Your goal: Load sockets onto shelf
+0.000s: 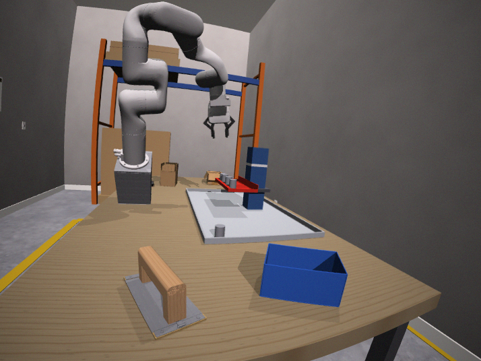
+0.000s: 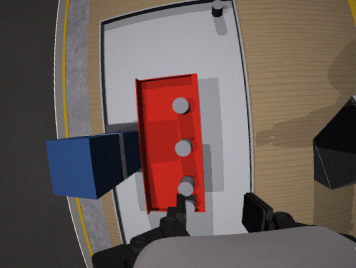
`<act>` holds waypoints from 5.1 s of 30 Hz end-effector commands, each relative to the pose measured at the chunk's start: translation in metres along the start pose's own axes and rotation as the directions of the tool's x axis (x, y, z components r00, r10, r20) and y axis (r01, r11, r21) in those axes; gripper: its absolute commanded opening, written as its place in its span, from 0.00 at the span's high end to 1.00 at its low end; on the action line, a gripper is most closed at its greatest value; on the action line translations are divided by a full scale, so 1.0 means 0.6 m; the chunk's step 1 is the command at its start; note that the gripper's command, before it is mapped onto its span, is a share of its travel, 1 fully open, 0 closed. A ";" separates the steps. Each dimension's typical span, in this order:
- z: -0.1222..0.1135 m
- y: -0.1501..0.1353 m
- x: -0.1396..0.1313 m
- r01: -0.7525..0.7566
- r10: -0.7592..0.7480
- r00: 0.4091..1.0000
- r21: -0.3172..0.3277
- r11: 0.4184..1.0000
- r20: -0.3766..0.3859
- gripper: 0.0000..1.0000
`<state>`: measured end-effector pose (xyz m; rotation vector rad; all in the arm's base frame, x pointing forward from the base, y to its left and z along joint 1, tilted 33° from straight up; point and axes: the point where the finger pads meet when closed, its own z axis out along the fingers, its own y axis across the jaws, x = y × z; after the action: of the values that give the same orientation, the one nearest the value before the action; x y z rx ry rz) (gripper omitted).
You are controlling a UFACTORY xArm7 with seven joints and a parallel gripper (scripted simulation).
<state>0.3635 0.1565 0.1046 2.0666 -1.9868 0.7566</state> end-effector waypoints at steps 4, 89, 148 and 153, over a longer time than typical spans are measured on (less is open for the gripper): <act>0.060 -0.029 -0.064 0.021 -0.031 0.996 -0.109 0.994 -0.083 0.39; 0.320 -0.027 -0.151 0.075 -0.086 0.994 -0.161 0.984 -0.063 0.39; 0.353 -0.023 -0.149 0.075 -0.086 0.994 -0.161 0.984 -0.063 1.00; 0.353 -0.023 -0.149 0.075 -0.086 0.994 -0.161 0.984 -0.063 1.00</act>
<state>0.4272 0.1369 -0.1162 1.9837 -1.8481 0.6237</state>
